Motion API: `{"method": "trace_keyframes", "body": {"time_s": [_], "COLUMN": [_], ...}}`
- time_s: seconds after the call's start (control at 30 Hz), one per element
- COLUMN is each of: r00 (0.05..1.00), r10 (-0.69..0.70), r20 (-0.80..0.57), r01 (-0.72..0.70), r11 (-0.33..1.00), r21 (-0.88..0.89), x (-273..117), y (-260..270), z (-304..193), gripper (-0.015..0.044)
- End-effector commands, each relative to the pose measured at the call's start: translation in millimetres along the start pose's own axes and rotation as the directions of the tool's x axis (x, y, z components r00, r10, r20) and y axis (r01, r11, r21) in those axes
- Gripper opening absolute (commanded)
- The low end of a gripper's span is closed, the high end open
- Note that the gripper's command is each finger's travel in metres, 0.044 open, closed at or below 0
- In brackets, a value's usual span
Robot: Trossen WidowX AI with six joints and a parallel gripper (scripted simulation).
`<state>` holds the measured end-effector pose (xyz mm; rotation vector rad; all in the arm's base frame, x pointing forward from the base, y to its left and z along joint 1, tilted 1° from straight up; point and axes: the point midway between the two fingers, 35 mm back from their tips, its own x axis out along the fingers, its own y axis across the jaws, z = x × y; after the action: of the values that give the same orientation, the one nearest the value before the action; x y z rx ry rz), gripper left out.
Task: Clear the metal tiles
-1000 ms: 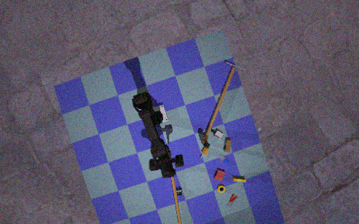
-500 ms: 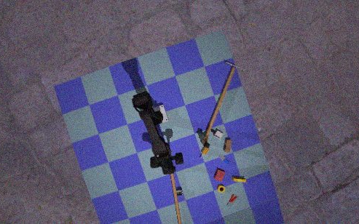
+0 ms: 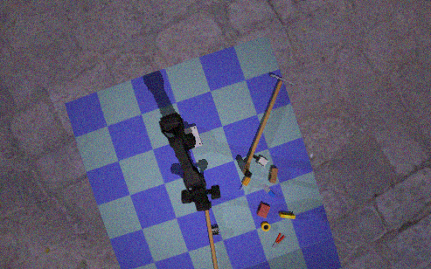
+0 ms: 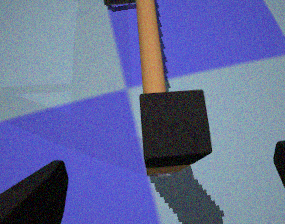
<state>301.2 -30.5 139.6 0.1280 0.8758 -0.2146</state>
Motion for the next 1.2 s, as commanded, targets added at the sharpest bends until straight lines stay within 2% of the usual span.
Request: {"method": "trace_keyframes", "body": {"time_s": [0.0,1.17], "r00": [1.0,1.0], "r10": [-0.001,-0.001], "r20": [-0.008,-0.006], "r01": [0.001,0.001], "r11": [1.0,1.0], "r21": [-0.004,-0.005], "x": [8.2,64.1], "y": [0.0,-0.9], "z": [-1.2,-4.4], "gripper": [0.044,0.044]}}
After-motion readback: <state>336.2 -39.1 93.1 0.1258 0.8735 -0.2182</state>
